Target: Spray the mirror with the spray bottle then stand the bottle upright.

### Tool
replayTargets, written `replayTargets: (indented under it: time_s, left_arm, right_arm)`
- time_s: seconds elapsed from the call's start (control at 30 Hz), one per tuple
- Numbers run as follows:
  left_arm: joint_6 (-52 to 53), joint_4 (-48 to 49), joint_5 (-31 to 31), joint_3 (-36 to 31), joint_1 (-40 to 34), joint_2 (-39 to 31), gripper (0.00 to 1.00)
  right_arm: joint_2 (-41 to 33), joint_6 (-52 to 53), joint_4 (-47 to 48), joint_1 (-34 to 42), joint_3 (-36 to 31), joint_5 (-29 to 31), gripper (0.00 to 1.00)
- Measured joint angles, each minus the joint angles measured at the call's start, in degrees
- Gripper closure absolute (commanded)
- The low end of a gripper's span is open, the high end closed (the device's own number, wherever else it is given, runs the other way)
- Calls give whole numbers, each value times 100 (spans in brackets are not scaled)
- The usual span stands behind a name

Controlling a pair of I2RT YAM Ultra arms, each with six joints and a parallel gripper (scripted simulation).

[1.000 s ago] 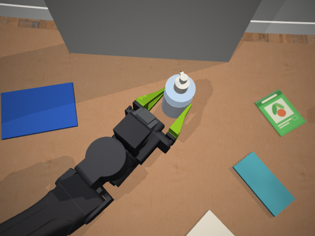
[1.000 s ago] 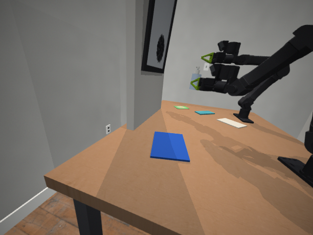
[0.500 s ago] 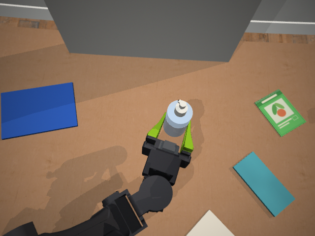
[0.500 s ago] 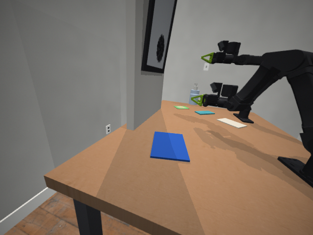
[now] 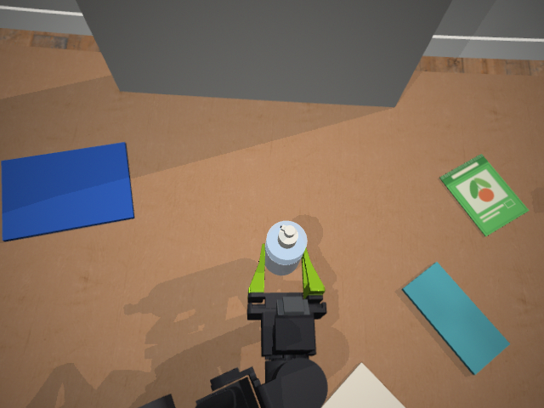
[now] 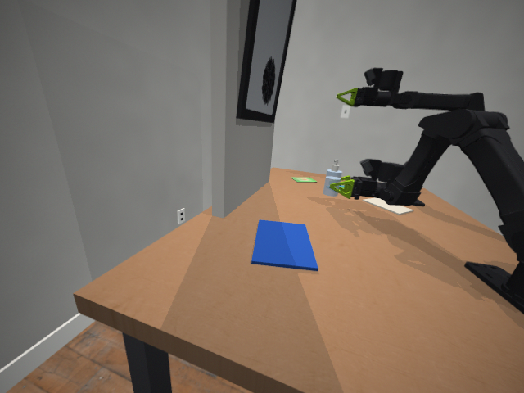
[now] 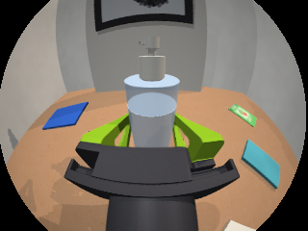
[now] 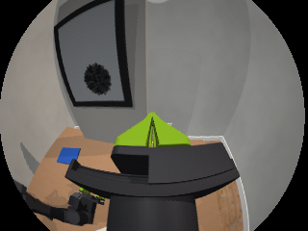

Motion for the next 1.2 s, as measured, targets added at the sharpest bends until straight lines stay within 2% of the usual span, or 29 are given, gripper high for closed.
replayTargets:
  time_s: [0.2, 1.2]
  left_arm:
    - [122, 310, -321, 39, -24, 146, 100]
    - [190, 798, -273, 118, -35, 728, 100]
  right_arm:
    - [0, 0, 0, 0, 0, 0, 100]
    - [0, 0, 2, 0, 0, 0, 100]
